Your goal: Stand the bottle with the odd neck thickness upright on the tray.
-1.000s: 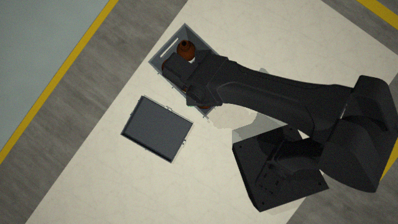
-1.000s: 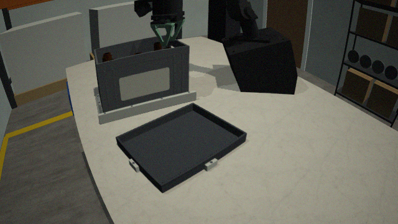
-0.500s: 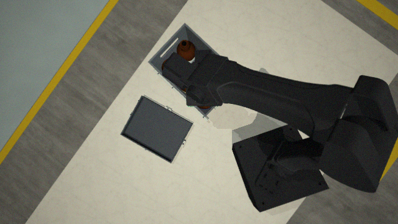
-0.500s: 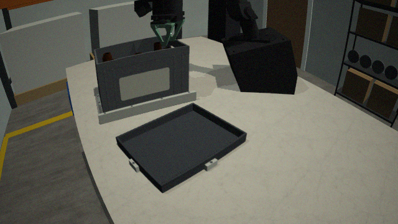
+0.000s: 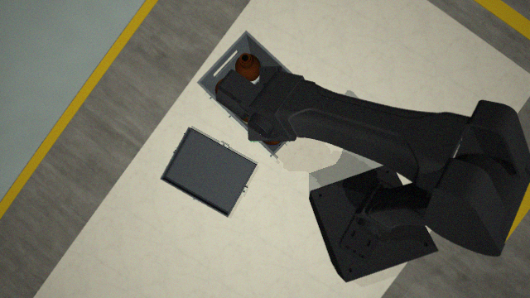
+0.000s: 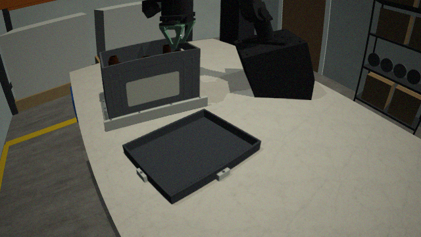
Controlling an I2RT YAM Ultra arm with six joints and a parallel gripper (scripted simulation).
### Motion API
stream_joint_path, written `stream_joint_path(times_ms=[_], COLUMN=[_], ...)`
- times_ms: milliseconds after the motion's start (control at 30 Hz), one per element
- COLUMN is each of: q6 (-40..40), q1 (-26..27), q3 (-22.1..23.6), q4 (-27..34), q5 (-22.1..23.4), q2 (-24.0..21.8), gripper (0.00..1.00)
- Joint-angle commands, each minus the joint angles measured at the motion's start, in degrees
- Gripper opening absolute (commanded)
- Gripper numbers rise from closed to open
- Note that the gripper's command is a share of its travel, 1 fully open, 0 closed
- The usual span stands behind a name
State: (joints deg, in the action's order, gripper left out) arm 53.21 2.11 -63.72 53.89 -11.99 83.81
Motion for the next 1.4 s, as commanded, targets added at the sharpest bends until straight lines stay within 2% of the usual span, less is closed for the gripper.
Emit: stream_joint_path(times_ms=[0,1200,1367], q6=[-0.3,-0.4,-0.6], q1=[0.3,0.4,0.4], q3=[-1.9,-1.6,1.2], q4=[-0.1,-1.3,-1.9], q5=[-0.2,-0.2,-0.2], q2=[-0.9,0.0,0.4], gripper=[0.61,0.61,0.61])
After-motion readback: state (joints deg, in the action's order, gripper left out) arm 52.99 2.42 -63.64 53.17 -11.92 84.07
